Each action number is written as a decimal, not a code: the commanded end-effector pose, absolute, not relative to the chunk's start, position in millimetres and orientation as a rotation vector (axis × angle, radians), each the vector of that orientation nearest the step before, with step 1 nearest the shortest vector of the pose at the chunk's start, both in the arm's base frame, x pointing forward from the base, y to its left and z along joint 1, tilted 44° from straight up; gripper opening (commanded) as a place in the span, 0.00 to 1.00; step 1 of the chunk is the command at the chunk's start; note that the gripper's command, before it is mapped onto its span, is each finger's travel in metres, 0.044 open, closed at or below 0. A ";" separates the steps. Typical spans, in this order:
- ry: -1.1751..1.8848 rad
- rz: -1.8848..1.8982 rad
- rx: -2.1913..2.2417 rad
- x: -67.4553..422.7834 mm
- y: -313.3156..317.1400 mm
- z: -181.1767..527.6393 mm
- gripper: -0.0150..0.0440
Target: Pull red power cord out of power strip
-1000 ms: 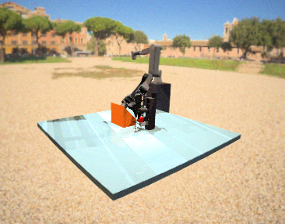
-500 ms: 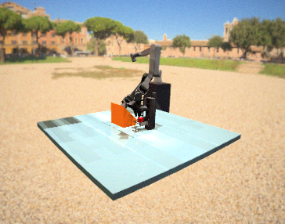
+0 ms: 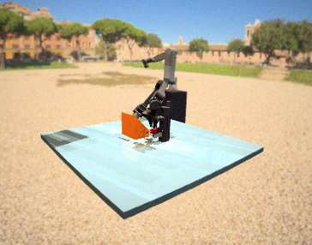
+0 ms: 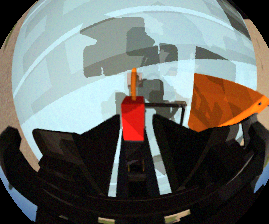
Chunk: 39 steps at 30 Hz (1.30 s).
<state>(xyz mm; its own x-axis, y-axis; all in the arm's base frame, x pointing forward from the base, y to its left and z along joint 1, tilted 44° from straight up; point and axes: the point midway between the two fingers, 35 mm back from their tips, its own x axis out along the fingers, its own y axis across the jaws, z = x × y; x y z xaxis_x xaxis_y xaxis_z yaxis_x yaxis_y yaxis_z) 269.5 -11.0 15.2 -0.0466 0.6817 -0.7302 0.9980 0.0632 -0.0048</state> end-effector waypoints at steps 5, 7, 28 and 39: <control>1.791 -0.738 1.683 267.2 -6.9 15.7 0.53; 1.791 -0.737 1.683 267.1 -5.2 14.0 0.53; 1.788 -0.732 1.674 268.3 -2.4 10.1 0.25; 1.786 -0.735 1.675 270.7 -14.4 -0.3 0.25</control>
